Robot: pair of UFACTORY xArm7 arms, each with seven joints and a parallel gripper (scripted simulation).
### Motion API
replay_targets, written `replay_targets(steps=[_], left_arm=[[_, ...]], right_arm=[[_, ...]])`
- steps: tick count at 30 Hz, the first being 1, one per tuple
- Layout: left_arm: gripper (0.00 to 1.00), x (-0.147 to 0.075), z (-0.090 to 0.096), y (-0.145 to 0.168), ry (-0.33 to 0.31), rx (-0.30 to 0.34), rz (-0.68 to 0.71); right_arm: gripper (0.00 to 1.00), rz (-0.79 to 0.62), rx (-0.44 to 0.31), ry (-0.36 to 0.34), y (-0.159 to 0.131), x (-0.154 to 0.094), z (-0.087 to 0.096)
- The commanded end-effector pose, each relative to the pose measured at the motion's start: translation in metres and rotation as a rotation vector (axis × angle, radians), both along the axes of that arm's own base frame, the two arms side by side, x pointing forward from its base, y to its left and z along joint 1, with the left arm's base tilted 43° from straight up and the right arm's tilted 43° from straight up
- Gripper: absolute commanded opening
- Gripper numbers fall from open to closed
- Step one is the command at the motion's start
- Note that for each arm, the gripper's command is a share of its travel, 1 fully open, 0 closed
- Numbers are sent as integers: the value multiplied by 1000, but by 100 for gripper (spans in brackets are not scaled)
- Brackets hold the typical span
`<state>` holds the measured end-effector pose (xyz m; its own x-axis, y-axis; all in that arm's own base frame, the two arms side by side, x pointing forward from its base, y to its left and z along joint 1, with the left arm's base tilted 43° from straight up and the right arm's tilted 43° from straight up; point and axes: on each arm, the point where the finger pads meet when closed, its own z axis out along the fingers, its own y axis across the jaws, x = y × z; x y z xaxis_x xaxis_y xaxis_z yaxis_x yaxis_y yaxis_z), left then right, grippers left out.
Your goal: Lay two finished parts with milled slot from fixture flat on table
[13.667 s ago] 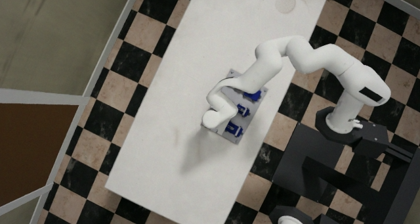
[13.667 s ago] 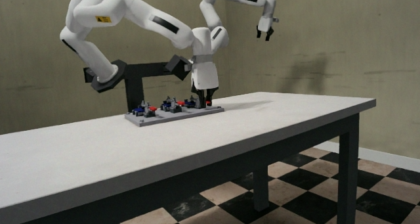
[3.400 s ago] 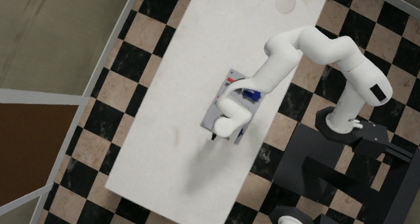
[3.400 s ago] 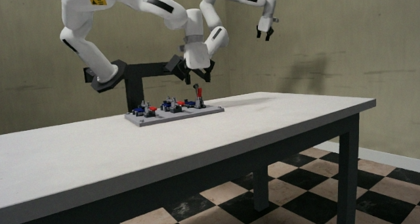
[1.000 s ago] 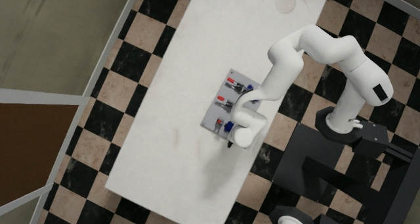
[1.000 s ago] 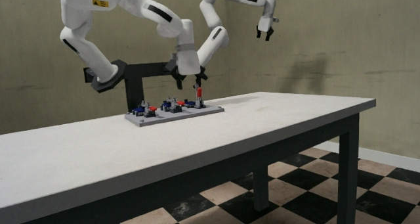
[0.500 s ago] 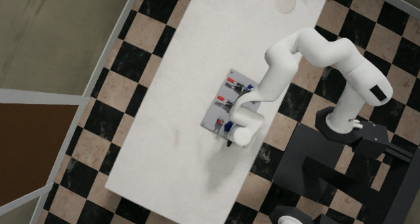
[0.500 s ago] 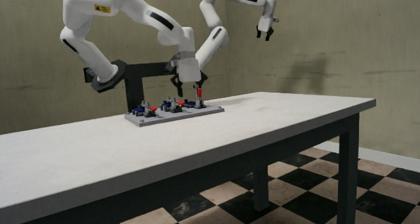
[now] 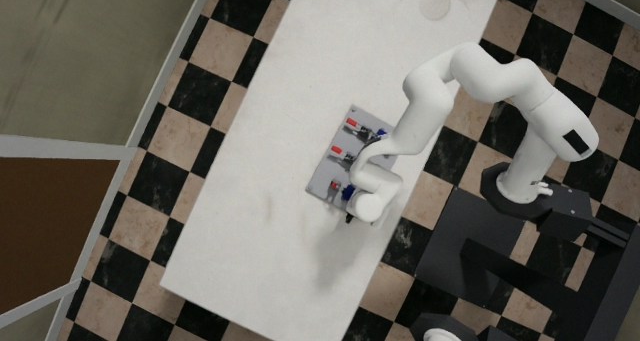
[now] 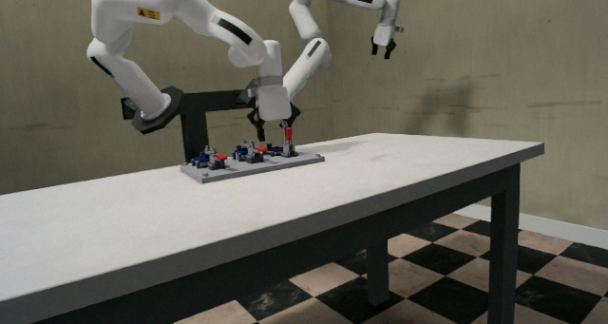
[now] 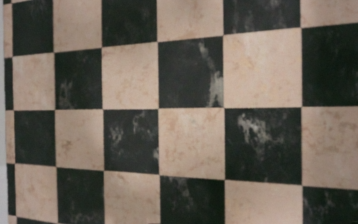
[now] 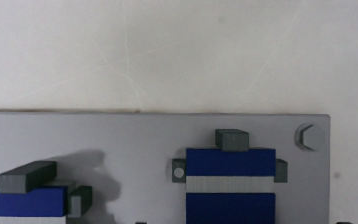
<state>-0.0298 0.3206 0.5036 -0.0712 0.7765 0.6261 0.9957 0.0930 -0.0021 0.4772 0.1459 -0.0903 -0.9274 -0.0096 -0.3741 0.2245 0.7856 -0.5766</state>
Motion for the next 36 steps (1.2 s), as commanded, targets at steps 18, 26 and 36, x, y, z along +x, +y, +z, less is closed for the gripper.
replay_targets(steps=[18,26,36], left_arm=[[100,0,2,0,-2,4,1],[100,0,2,0,-2,4,1],[100,0,2,0,-2,4,1]], right_arm=[[100,4,4,-2,-2,3,-5],[100,4,4,-2,-8,6,-12],[100,4,4,-2,-12,8,-17]])
